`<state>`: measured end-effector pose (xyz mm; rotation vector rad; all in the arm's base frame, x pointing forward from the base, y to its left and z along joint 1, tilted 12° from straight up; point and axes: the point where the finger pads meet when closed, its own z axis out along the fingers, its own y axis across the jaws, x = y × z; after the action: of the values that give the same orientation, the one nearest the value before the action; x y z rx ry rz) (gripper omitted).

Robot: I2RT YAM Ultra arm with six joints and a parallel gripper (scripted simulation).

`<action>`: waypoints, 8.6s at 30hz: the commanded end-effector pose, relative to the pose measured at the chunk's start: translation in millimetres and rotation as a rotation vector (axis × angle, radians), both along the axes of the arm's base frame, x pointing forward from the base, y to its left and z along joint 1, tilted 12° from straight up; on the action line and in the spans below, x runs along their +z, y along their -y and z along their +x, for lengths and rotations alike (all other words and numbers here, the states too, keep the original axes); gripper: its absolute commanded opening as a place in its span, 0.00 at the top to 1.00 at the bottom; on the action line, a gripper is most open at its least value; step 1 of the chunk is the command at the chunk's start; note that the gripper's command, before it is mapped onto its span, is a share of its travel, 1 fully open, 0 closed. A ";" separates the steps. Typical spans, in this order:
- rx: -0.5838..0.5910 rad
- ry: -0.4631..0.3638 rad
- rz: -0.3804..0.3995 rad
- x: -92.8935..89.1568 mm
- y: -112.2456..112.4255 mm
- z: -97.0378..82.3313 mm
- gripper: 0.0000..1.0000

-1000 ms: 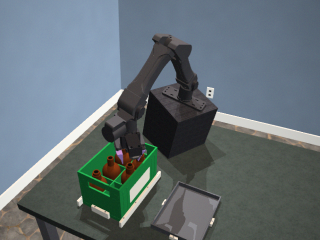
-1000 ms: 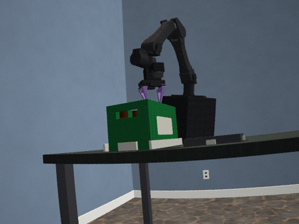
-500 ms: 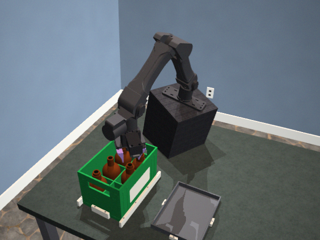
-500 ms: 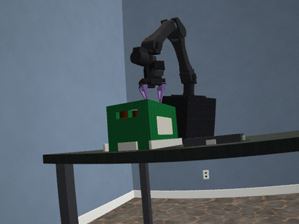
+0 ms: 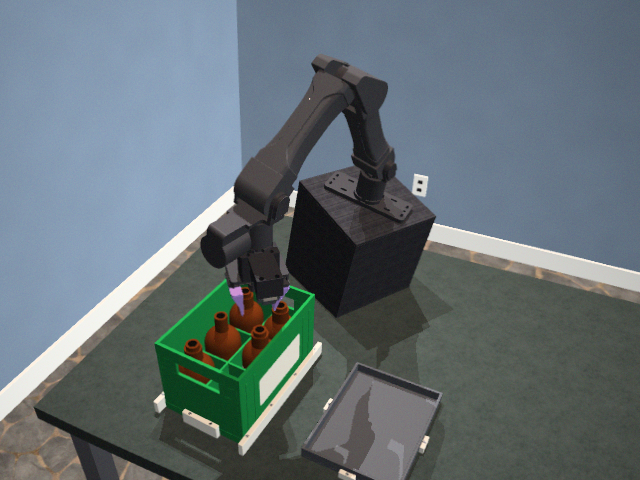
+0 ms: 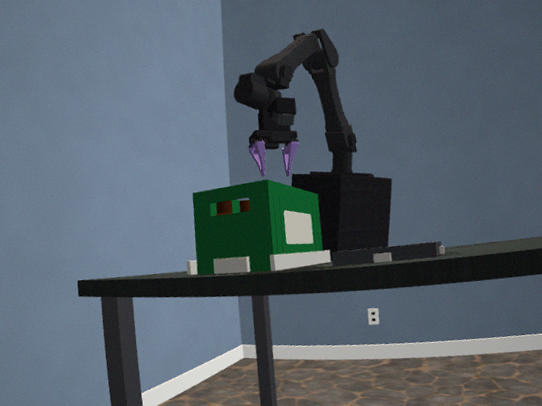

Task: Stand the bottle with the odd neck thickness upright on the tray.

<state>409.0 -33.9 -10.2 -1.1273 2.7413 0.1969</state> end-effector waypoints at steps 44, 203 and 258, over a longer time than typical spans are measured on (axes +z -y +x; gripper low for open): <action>-0.004 0.034 0.000 30.6 7.7 6.9 1.00; -0.002 0.013 0.002 -25.1 -6.4 1.7 0.39; -0.004 0.032 -0.001 -22.5 -4.1 12.9 0.39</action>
<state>408.0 -27.6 -38.5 -1.1332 2.7461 0.2058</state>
